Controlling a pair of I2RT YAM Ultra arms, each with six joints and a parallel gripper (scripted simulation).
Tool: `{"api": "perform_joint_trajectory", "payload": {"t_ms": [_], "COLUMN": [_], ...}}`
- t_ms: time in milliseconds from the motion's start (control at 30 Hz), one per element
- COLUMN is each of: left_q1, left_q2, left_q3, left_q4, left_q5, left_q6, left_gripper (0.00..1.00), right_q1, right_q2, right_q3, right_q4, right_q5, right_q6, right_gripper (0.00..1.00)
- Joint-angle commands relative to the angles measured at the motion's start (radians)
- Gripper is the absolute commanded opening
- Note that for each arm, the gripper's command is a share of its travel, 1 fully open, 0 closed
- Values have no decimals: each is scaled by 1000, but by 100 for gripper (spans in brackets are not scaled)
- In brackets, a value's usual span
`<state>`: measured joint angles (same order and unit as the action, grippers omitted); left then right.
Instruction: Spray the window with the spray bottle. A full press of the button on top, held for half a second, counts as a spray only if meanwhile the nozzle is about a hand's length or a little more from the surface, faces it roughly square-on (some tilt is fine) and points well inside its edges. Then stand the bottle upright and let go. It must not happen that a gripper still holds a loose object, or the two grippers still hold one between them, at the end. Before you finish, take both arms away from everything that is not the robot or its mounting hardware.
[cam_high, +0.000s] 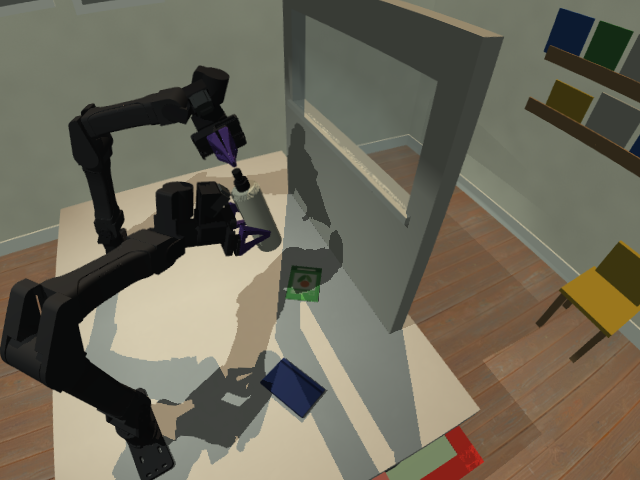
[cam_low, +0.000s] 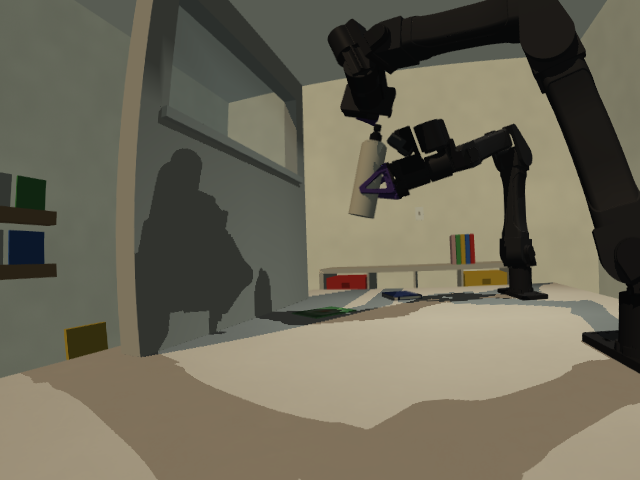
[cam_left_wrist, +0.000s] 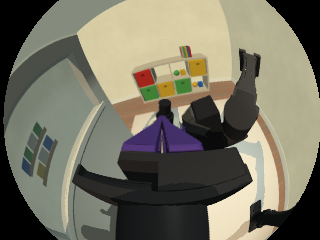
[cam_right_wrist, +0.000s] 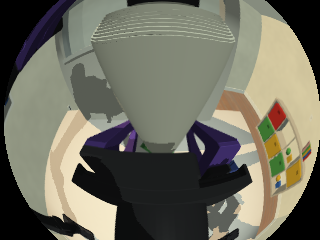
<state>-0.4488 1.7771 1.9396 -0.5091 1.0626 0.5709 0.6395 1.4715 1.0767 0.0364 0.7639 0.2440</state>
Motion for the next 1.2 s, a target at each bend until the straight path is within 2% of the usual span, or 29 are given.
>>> {"api": "perform_joint_trajectory", "payload": {"t_ms": [0,1000,1033,1167], "left_q1": [-8,-14,19,32], "left_q2": [-19,-24,-41,-57], "left_q3": [16,31,-7,-35], "left_q4": [-23,-11,-8,26], "left_q5": [21,28,-1,-58], "left_q6": [8,-5,-10,-37], "left_gripper": [0,0,0,0], "right_q1": [3,3,3,3], "right_q2": [-37,-36,-36,-36], "right_q3": [32,32,32,32], "right_q4": [32,32,32,32], "right_q5": [17,17,17,17], "right_q6": [1,1,1,1], "right_gripper": [0,0,0,0]}}
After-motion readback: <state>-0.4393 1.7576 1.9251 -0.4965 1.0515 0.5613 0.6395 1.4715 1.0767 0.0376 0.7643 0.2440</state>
